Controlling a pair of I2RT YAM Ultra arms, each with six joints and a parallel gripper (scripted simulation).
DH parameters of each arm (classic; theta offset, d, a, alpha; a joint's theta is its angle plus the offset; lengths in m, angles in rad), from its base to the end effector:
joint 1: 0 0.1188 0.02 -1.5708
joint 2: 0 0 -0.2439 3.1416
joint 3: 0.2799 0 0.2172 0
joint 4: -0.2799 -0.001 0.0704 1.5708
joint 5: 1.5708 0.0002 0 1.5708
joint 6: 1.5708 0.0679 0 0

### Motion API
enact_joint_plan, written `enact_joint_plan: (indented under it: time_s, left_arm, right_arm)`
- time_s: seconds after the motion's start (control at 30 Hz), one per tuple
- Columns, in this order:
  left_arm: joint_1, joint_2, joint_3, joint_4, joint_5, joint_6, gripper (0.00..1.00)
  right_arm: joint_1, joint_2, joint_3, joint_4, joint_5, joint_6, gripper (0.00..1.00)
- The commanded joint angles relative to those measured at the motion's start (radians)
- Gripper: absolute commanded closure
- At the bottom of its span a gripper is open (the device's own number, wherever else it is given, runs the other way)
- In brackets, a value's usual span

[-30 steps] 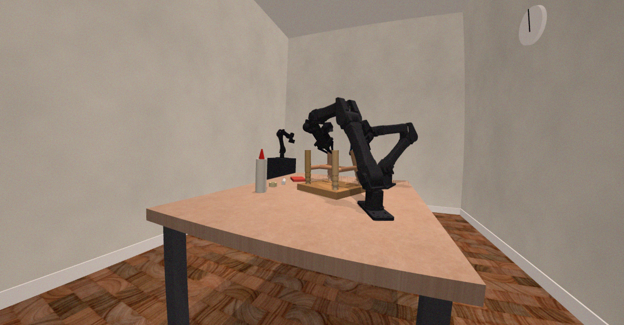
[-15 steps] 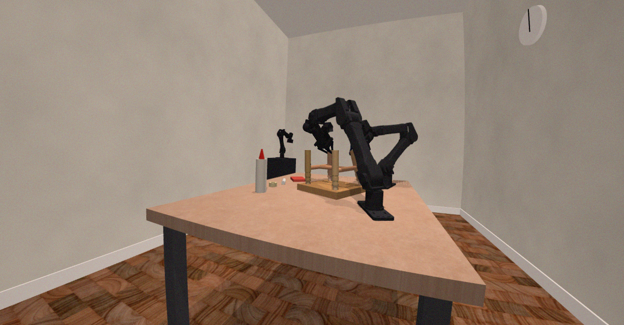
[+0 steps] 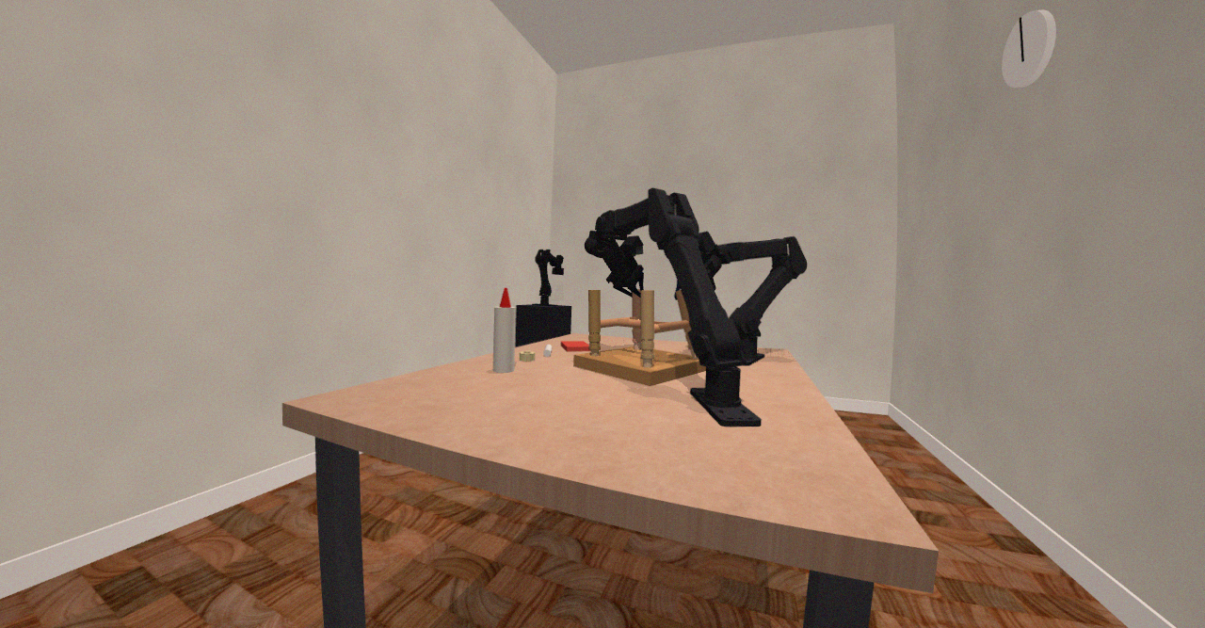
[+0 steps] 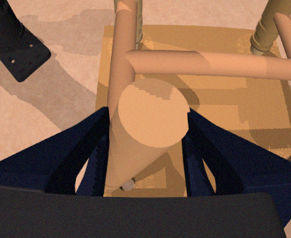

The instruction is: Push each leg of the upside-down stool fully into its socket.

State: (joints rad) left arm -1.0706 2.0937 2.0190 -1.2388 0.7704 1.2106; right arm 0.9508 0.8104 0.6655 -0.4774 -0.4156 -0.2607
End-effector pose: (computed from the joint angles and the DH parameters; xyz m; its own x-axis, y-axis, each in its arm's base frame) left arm 0.1438 -0.3597 0.2591 0.5054 0.4756 -0.7200 0.6859 -0.7277 0.0008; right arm 0.0784 0.1587 0.2473 -0.0862 -0.5266 -0.8457 -0.9909 0.1334 0.0180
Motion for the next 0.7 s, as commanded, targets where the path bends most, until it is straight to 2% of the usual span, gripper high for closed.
enact_joint_plan:
  time_s: [0.0,0.33,0.67]
  left_arm:
    - [0.049,0.012,0.054,0.186,-0.082,0.019,0.72]
    - [0.059,0.02,0.074,0.195,-0.086,0.022,0.72]
    - [0.068,0.082,0.184,0.12,-0.077,0.031,0.72]
  right_arm:
    - [0.049,-0.019,-0.02,-0.076,-0.186,-0.022,0.72]
    - [0.062,-0.025,-0.022,-0.088,-0.207,-0.016,0.72]
    - [0.15,-0.066,-0.046,-0.075,-0.138,0.032,0.72]
